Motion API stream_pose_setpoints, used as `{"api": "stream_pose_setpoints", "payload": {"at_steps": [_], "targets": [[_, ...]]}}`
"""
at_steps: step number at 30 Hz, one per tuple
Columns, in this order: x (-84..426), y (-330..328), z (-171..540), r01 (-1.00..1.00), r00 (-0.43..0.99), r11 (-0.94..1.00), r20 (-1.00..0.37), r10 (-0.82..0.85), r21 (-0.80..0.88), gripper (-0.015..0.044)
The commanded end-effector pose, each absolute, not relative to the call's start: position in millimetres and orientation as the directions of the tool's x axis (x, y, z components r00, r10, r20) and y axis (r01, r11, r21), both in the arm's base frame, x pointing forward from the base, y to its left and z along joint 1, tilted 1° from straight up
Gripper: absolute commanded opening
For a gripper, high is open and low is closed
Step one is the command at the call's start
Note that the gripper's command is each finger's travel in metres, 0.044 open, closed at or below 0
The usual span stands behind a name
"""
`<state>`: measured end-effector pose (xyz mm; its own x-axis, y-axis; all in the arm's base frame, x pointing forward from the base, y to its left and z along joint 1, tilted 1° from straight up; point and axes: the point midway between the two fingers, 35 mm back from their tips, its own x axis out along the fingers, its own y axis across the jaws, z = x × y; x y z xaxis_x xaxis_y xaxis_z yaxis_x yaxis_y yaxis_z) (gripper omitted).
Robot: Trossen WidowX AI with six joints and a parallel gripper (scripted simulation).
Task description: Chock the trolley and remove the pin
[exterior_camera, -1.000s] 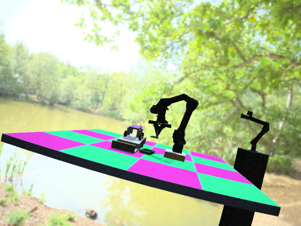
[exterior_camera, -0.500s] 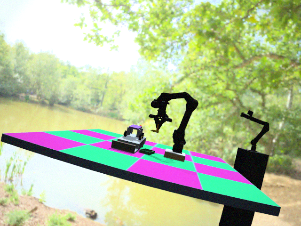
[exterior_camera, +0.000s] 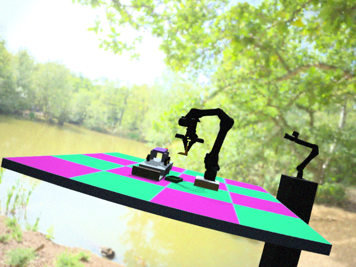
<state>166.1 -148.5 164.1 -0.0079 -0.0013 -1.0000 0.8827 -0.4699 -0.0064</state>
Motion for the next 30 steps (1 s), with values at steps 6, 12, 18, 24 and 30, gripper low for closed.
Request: {"api": "stream_pose_setpoints", "payload": {"at_steps": [6,12,18,24,30], "targets": [[167.1,-148.3,165.2,0.983,-0.003,-0.183,-1.000,-0.001,-0.003,0.0000],[167.1,-148.3,165.2,1.000,-0.003,0.020,-1.000,-0.002,-0.003,0.0000],[167.1,-148.2,165.2,0.975,-0.002,0.222,-1.000,-0.003,-0.003,0.0000],[167.1,-148.2,165.3,0.910,-0.002,0.415,-1.000,-0.004,-0.003,0.0000],[167.1,-148.2,165.3,0.834,-0.001,0.552,-1.000,-0.004,-0.003,0.0000]]}}
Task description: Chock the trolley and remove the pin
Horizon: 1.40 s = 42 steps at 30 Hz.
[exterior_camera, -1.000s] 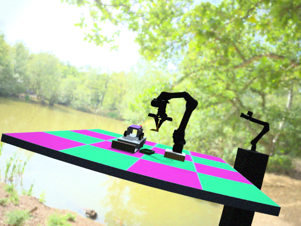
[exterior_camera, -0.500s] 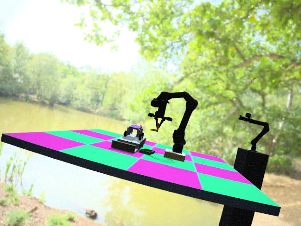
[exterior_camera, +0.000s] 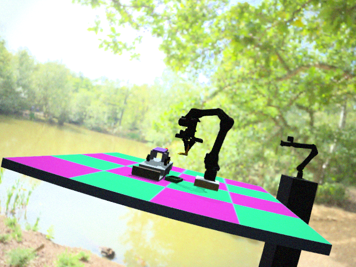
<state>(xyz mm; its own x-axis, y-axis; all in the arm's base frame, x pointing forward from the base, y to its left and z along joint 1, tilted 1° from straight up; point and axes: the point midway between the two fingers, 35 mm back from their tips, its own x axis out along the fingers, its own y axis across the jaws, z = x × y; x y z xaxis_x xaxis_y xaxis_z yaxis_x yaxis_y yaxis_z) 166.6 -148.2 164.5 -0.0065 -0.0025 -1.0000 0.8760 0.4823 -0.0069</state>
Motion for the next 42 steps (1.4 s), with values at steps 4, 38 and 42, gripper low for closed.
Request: {"api": "stream_pose_setpoints", "payload": {"at_steps": [4,38,42], "targets": [[167.1,-148.2,165.3,0.751,-0.001,0.660,-1.000,-0.003,-0.003,0.0000],[167.0,-148.4,165.2,-0.216,0.002,0.976,-1.000,0.001,0.001,0.0000],[167.0,-148.4,165.2,-0.346,0.002,0.938,-1.000,0.002,0.001,0.0000]]}}
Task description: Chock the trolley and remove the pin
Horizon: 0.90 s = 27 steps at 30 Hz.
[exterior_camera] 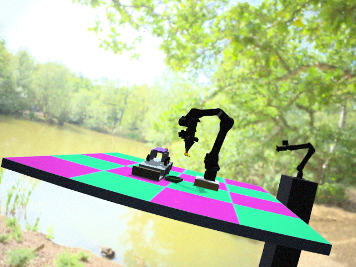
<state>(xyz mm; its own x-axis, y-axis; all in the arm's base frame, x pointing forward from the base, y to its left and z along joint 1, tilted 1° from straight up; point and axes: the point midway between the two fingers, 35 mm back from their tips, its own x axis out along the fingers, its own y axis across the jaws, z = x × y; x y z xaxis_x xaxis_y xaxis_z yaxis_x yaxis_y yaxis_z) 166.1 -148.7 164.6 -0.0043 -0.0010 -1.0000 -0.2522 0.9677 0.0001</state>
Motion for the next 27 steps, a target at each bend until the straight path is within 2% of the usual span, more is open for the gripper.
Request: {"api": "stream_pose_setpoints", "payload": {"at_steps": [1,15,27], "targets": [[167.0,-148.4,165.2,-0.378,0.001,0.926,-1.000,0.002,0.001,0.0000],[167.0,-148.5,165.2,-0.762,0.000,0.648,-1.000,0.004,0.003,0.0000],[167.0,-148.5,165.2,-0.957,0.000,0.291,-1.000,0.007,0.002,0.0000]]}}
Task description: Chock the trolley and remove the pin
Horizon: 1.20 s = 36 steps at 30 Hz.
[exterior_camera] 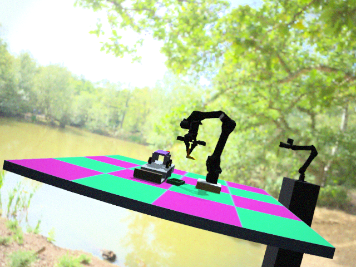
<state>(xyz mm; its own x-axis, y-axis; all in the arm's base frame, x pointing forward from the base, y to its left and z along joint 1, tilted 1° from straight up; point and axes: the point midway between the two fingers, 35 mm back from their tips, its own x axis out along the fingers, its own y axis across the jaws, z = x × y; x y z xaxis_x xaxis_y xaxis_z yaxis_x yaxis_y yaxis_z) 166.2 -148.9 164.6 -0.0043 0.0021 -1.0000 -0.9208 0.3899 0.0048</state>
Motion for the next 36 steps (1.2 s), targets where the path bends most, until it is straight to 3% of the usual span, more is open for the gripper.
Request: {"api": "stream_pose_setpoints", "payload": {"at_steps": [1,5,36], "targets": [[167,-149,165,-0.966,-0.001,0.258,-1.000,0.007,0.002,0.0000],[167,-149,165,-0.984,-0.001,0.175,-1.000,0.007,0.002,0.0000],[201,-74,158,-0.988,0.002,0.154,-1.000,0.013,0.000,0.0000]]}}
